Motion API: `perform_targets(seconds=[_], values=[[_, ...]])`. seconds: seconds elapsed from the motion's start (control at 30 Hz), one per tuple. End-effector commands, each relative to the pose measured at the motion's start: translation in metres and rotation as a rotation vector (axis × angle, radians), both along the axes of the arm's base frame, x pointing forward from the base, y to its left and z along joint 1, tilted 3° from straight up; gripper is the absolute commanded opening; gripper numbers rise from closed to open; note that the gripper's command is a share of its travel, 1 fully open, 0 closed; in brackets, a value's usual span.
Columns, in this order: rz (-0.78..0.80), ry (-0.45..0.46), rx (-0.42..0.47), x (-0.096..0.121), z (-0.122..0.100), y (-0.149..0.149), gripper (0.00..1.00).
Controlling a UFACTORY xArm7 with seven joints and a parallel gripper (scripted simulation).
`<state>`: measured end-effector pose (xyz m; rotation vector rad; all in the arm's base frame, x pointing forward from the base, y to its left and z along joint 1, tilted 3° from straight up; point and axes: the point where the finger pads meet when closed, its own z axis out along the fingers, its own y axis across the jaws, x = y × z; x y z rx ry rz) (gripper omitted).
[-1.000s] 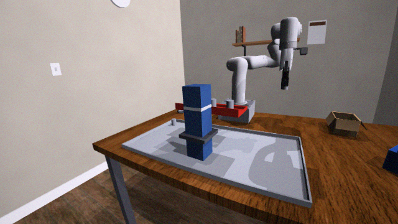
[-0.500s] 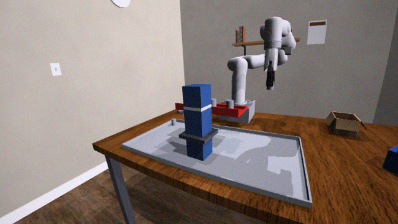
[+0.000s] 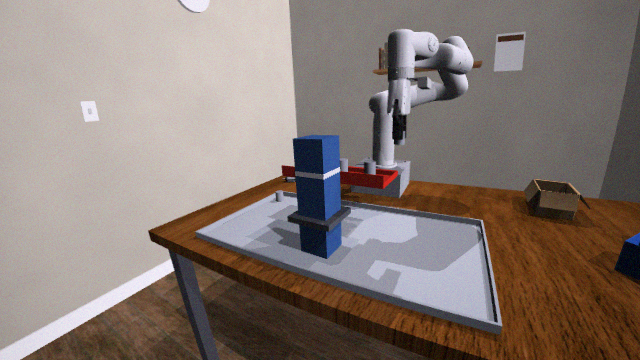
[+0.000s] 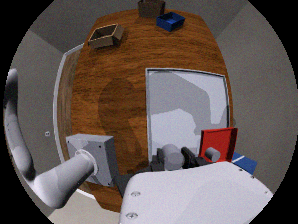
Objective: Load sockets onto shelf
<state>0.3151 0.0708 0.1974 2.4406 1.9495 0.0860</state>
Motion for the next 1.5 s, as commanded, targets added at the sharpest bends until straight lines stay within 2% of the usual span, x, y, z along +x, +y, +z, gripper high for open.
perform_targets(seconds=[0.0,0.07,0.1,0.17,0.23,0.27,0.3,0.33,0.37,0.4,0.47,0.93,1.23,1.47], values=[[-0.001,-0.003,0.001,0.0,0.001,-0.001,0.0],[-0.003,0.0,-0.004,0.008,0.002,-0.002,0.0],[-0.006,0.004,-0.011,0.022,0.002,-0.005,0.0],[-0.006,0.004,-0.011,0.022,0.002,-0.005,0.0],[-0.008,0.012,-0.019,0.066,0.004,-0.014,0.0],[-0.008,0.012,-0.019,0.066,0.004,-0.014,0.0],[-0.007,0.011,-0.016,0.091,0.005,-0.02,0.0],[-0.007,0.011,-0.016,0.091,0.005,-0.02,0.0],[-0.004,0.007,-0.009,0.112,0.006,-0.026,0.0],[-0.004,0.007,-0.009,0.112,0.006,-0.026,0.0],[-0.001,-0.001,0.001,0.133,0.007,-0.031,0.0],[0.0,-0.002,0.002,0.134,0.006,-0.031,0.0],[-0.001,-0.001,0.001,0.136,-0.016,-0.031,0.0],[-0.001,-0.001,0.001,0.137,-0.023,-0.031,0.0]])
